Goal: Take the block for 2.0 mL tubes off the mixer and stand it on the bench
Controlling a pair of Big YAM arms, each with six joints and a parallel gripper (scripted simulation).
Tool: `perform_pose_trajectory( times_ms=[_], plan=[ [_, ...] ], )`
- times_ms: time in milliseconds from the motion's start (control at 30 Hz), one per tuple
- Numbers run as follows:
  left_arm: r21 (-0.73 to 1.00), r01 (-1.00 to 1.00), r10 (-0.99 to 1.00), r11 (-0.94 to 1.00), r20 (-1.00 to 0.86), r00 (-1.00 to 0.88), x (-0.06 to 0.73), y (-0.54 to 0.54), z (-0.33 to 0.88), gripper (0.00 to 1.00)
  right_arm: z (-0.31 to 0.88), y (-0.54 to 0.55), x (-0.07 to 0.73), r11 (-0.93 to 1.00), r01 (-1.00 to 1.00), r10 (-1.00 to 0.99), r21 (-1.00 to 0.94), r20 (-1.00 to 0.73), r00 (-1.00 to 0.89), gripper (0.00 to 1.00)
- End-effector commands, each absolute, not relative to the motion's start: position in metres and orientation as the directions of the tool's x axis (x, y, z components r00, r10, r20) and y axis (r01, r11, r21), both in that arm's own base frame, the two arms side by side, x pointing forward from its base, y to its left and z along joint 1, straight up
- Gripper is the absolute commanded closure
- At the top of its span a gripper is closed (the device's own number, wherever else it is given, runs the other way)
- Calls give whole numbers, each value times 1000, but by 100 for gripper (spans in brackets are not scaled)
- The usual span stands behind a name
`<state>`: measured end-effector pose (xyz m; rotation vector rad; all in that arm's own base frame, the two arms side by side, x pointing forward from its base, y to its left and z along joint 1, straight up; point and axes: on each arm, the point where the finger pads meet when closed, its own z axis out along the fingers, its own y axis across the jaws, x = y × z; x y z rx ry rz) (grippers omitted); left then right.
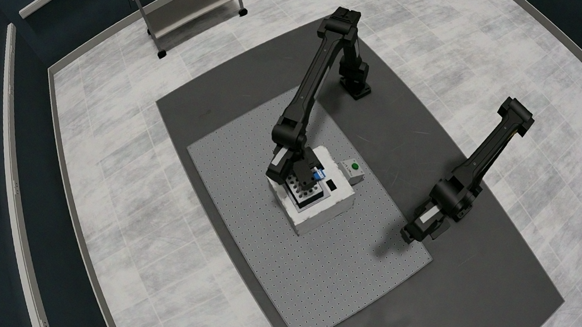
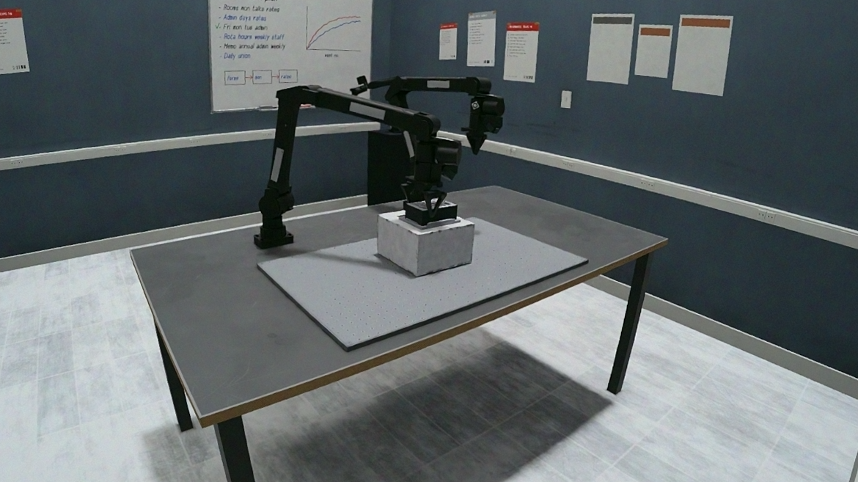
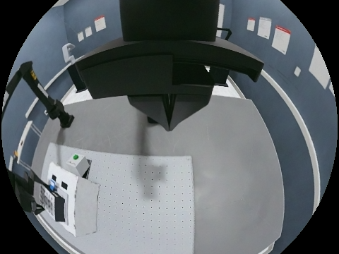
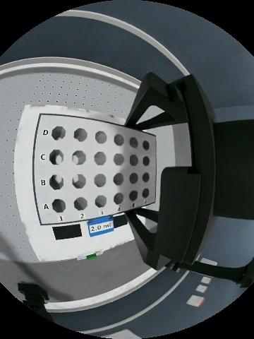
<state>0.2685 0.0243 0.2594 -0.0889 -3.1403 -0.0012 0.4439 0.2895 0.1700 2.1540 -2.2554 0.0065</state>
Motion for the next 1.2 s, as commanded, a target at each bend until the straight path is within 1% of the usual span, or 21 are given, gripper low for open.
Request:
perform_pose_trajectory(
  times_ms=[0, 567, 1167],
  plan=[
    [7, 65, 65, 998, -29, -997, 277, 22, 267, 100, 196, 295, 458, 64, -997, -998, -40, -17, -64, 0],
    [8, 64, 64, 998, -32, -997, 277, 22, 268, 100, 214, 295, 458, 64, -996, -998, -55, -29, -63, 0],
    [9, 61, 62, 998, -35, -997, 277, 22, 269, 100, 159, 286, 444, 63, -997, -997, 43, 44, -61, 0]
  ],
)
